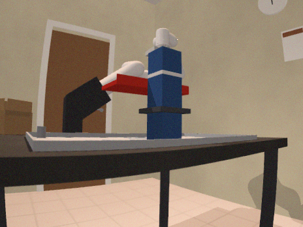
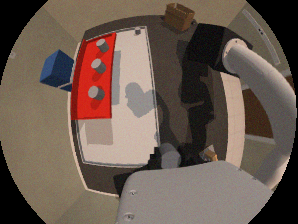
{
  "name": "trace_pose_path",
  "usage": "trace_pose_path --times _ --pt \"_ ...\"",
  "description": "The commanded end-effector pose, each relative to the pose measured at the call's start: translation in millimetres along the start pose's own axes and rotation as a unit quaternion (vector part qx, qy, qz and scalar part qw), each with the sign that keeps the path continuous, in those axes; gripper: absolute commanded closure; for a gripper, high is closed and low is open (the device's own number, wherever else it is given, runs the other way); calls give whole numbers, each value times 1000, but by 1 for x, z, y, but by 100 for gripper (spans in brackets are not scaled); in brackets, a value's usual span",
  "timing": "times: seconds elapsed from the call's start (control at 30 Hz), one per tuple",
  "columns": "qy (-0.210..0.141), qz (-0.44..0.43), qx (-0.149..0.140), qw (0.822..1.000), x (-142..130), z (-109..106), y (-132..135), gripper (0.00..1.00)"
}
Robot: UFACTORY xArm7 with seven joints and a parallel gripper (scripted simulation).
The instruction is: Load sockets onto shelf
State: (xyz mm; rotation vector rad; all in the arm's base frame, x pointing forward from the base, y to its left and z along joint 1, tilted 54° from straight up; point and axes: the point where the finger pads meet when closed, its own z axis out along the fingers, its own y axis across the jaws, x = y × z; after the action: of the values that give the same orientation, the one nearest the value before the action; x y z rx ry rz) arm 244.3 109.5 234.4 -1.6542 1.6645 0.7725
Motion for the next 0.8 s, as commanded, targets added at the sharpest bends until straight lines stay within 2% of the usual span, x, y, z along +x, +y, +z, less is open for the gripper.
trace_pose_path --times 0.0,0.03,0.07,0.13,0.23,0.57,0.7,0.77 --pt "-3 -4 -6 1000 52 3 -25 100" --pt "-3 -4 -6 1000 52 3 -25 100" --pt "-6 -11 -8 1000 68 6 -29 100" --pt "-6 -11 -8 1000 68 6 -29 100" --pt "-12 -28 -11 999 87 11 -34 100" --pt "-12 -28 -11 999 87 11 -34 100" --pt "-9 -25 -14 1000 90 11 -39 100" --pt "-4 -17 -20 1000 95 12 -55 100"
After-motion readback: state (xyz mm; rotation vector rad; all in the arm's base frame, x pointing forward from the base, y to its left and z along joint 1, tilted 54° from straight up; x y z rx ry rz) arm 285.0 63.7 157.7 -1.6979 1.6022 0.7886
